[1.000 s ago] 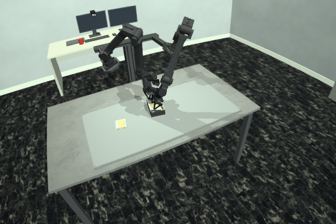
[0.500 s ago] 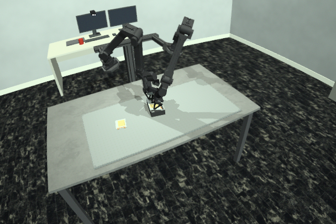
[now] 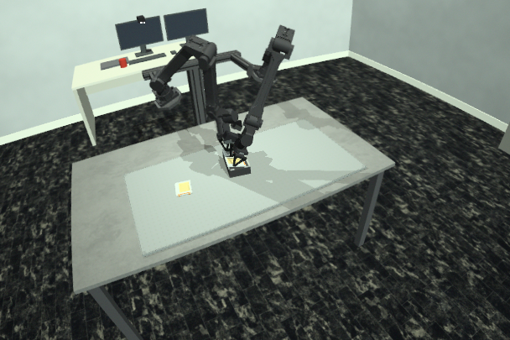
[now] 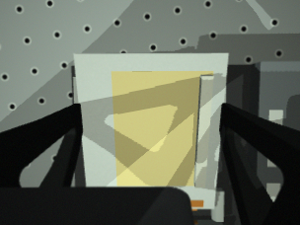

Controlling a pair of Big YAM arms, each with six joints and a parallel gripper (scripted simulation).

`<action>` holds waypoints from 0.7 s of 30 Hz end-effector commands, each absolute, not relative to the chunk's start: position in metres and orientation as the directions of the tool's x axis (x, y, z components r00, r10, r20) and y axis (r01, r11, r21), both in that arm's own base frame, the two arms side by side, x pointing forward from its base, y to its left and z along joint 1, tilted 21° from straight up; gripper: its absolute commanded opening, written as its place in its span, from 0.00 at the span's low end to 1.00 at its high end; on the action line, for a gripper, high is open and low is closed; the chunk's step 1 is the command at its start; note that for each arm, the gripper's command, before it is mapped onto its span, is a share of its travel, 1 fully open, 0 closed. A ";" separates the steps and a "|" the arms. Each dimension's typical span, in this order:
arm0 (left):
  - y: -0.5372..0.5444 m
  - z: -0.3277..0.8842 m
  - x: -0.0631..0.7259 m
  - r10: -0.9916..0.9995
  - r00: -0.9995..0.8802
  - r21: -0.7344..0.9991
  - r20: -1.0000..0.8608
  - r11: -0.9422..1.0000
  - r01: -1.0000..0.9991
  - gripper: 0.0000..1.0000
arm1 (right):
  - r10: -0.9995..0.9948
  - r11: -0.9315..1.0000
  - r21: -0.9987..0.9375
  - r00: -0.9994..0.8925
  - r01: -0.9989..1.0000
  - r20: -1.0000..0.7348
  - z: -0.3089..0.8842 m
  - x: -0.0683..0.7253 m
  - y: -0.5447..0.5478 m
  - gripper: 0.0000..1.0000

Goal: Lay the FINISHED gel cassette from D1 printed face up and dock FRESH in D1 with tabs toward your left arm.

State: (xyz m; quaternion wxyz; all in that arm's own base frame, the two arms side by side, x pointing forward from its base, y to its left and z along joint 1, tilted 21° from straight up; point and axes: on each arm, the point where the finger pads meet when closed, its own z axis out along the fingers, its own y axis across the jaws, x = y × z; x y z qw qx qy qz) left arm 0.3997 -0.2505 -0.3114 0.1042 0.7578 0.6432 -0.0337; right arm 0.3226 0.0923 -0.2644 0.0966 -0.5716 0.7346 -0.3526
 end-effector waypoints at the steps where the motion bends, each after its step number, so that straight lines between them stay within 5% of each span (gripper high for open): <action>1: -0.254 -0.308 0.402 0.967 0.174 0.122 -0.188 -0.153 0.981 0.00 | -0.905 0.108 -0.629 -0.339 -0.770 0.259 -0.268 0.326 0.087 0.00; 21: -0.254 -0.308 0.402 0.967 0.174 0.122 -0.188 -0.153 0.981 0.00 | -0.905 0.108 -0.629 -0.339 -0.770 0.259 -0.272 0.326 0.085 0.00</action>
